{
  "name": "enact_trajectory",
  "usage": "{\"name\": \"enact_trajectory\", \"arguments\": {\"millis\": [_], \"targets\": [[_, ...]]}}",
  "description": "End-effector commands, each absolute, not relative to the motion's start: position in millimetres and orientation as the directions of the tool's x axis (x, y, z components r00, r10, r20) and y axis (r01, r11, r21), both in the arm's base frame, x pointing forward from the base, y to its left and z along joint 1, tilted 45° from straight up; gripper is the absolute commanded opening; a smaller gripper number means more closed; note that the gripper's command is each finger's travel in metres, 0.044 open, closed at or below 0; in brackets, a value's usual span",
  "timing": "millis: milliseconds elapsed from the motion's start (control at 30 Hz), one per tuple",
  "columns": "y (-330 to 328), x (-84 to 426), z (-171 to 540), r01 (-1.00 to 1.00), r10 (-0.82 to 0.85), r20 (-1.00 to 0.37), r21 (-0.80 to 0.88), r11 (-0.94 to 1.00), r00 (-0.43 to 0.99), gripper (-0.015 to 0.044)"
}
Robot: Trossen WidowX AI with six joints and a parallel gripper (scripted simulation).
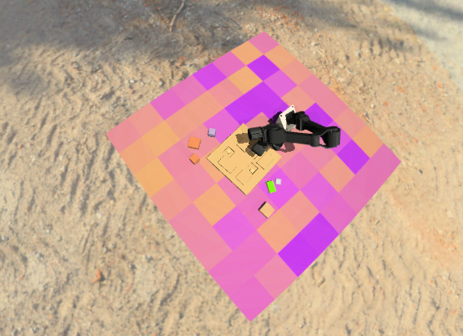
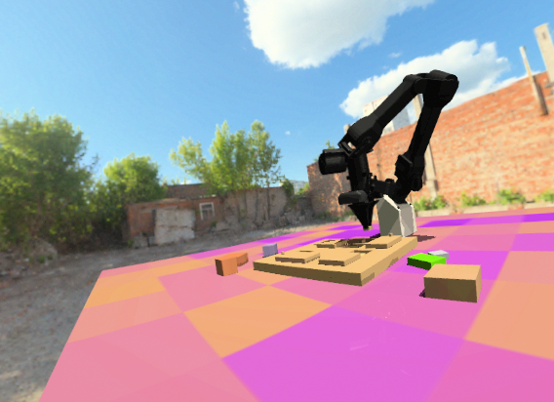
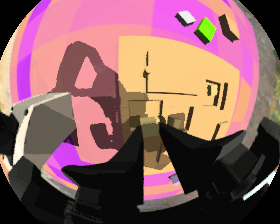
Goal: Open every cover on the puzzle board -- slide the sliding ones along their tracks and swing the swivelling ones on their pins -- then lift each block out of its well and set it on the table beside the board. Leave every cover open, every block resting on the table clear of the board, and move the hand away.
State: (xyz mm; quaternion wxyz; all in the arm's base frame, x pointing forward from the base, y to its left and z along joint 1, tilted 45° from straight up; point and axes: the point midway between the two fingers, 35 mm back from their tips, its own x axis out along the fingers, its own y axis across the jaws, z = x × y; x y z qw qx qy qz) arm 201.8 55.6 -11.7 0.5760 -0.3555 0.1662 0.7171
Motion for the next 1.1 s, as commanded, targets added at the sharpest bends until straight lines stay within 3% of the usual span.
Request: {"name": "enact_trajectory", "arguments": {"millis": [0, 633, 1067], "targets": [[50.6, 203.6, -7.5, -0.943, 0.703, -0.706, -0.175, -0.284, -0.081, 0.0080], [17.8, 206.9, 25.1, -0.943, 0.703, -0.707, -0.174, -0.284, -0.082, 0.0080], [39.3, 222.2, 47.1, -0.944, 0.684, -0.725, -0.167, -0.286, -0.079, 0.0080]]}}
